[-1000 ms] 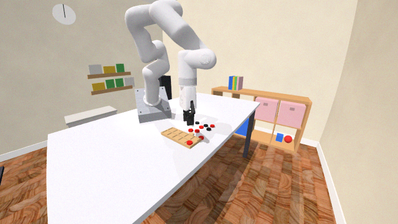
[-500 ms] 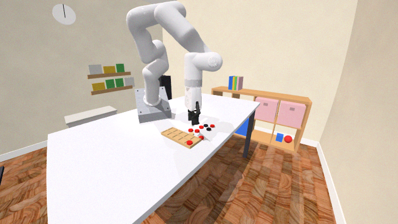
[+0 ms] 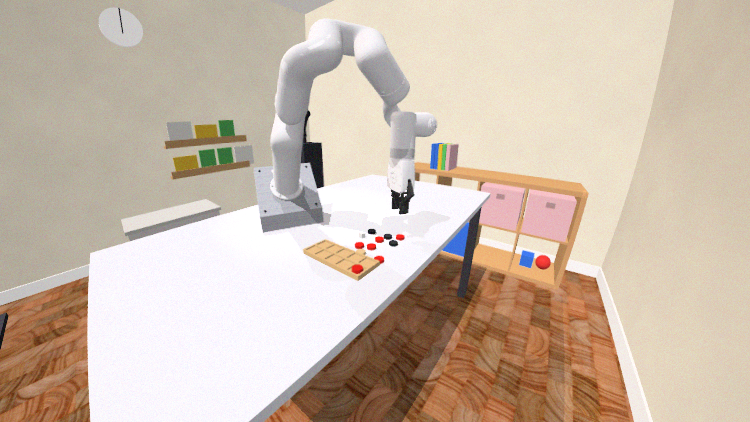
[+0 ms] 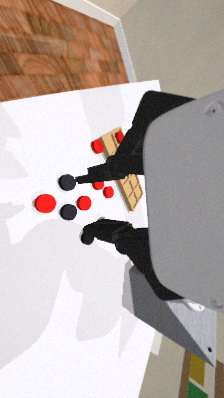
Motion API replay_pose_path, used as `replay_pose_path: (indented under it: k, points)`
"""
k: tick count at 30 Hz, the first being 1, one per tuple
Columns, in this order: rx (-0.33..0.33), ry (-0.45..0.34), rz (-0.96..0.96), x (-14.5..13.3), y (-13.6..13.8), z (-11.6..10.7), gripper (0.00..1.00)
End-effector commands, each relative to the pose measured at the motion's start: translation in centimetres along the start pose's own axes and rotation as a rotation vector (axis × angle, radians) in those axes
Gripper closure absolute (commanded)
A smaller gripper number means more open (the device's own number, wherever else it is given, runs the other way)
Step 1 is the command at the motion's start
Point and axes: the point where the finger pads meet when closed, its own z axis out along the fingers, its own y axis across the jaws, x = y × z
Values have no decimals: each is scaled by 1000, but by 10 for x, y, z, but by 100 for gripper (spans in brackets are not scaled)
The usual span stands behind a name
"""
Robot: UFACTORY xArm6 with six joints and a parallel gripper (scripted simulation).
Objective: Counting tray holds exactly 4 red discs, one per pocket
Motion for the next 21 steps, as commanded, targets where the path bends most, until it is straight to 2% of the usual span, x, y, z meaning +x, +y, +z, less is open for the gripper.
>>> replay_pose_path:
  k: [1, 4, 5, 7, 9, 11, 13, 21]
  points:
    - [-8, 6, 8, 4, -1, -3, 53]
    - [-9, 7, 8, 6, -2, -2, 53]
    - [-10, 6, 9, 6, -2, 3, 53]
    - [-11, 6, 9, 7, -1, 31, 53]
    - [-11, 6, 9, 7, -1, 31, 53]
    - [-12, 6, 9, 8, 0, 67, 53]
    - [-10, 6, 9, 8, 0, 91, 53]
    - [-9, 6, 8, 8, 0, 96, 53]
